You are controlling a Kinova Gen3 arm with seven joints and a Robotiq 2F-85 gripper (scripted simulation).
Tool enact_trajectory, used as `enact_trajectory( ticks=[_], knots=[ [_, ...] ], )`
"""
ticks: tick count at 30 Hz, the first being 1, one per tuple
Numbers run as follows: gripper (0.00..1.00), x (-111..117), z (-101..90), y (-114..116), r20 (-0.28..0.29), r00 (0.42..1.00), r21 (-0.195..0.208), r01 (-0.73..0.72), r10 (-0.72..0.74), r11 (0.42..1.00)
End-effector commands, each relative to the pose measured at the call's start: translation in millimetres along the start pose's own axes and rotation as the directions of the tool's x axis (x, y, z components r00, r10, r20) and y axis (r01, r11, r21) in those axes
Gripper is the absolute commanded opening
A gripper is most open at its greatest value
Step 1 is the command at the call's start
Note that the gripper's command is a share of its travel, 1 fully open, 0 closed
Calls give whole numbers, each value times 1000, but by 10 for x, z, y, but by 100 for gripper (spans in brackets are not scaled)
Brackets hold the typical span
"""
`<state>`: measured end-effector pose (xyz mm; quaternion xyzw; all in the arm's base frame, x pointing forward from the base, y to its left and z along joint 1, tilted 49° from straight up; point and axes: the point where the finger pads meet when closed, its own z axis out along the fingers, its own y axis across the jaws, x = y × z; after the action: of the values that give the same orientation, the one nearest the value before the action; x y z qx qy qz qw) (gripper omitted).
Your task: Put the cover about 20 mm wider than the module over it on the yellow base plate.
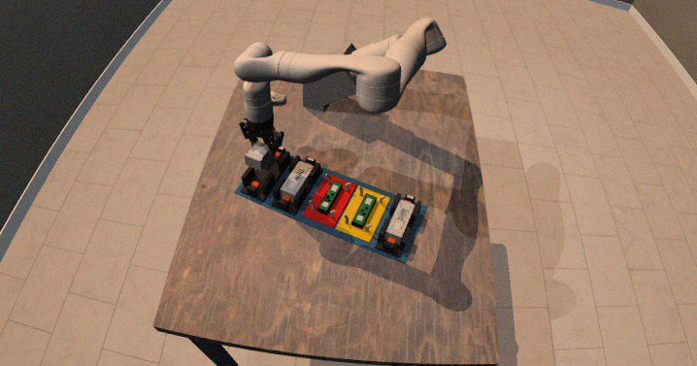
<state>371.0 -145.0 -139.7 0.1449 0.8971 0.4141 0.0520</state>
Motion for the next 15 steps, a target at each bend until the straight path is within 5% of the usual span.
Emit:
enact_trajectory(
  ticks=[1,9,15],
  knots=[
    [0,-5,-68,-4,2,1000,1,0,0,1000],
    [0,-5,-308,-3,2,1000,1,0,0,1000],
    [0,-5,-308,-3,2,1000,1,0,0,1000]
  ],
)
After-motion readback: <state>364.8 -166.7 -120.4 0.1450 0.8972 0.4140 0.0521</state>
